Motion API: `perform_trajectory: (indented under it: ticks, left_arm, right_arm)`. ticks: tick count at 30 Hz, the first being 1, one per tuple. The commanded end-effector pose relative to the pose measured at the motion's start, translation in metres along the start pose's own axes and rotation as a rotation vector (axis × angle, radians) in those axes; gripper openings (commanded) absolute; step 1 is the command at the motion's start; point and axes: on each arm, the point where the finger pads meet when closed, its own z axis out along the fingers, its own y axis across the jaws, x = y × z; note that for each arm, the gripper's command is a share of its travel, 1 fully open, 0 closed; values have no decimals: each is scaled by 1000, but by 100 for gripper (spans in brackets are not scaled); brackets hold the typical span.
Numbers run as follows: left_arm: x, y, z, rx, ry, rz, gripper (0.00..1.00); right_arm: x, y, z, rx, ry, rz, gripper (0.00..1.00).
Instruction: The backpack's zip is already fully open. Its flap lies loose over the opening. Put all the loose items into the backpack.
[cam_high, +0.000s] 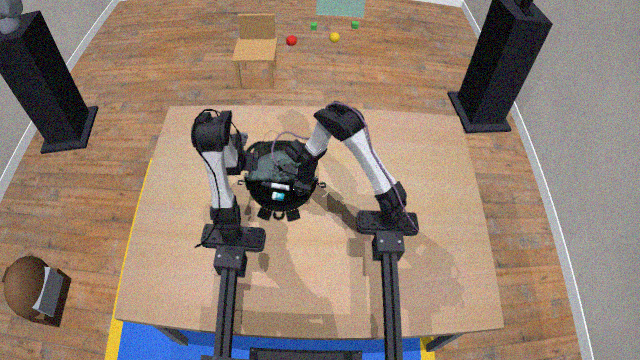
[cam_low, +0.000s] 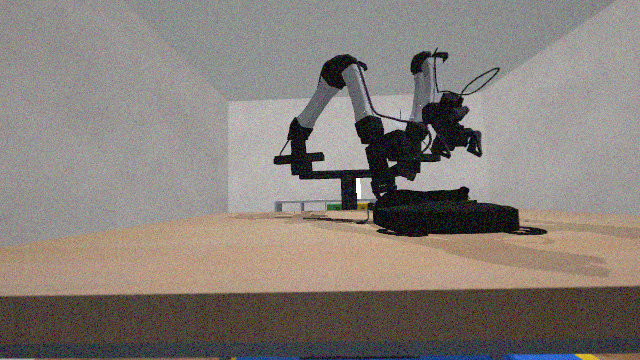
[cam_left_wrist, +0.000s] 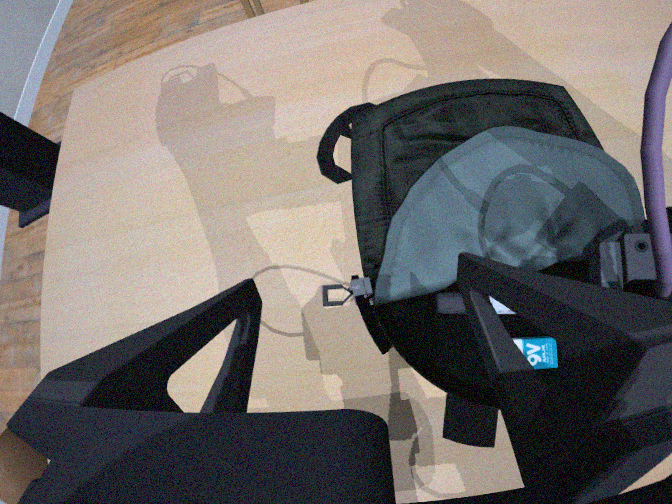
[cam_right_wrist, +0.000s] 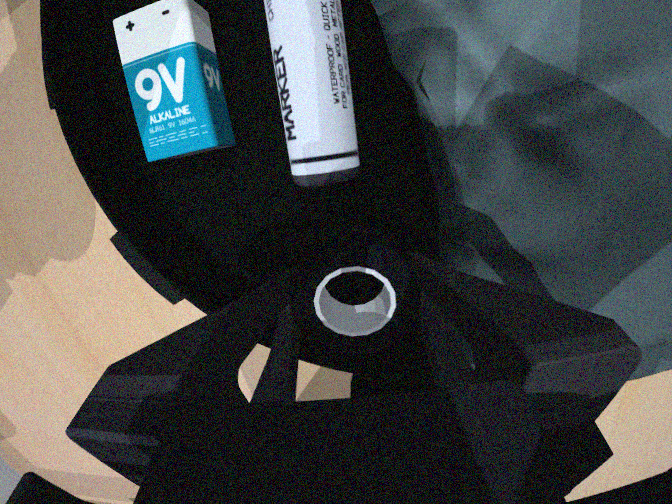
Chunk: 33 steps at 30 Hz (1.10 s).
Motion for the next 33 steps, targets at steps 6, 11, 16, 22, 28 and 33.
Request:
perform_trajectory:
  ticks: [6, 11, 16, 22, 28, 33]
  left_arm:
    - [-8, 0, -2, 9, -25, 6, 90]
    - [-8, 0, -2, 9, -25, 6, 90]
    - [-8, 0, -2, 9, -25, 6, 90]
    - [-8, 0, -2, 9, -25, 6, 90]
    - [-8, 0, -2, 9, -25, 6, 90]
    - [-8, 0, -2, 9, -25, 6, 90]
  right_arm:
    - [-8, -4, -5, 12, -20, -3, 56]
    - [-8, -4, -5, 12, -20, -3, 63]
    - [-12, -11, -7, 33, -33, 2, 63]
    - [-6, -9, -30, 26, -18, 2, 63]
    - [-5, -9, -50, 26, -17, 0, 63]
    - [-5, -8, -60, 26, -17, 1, 63]
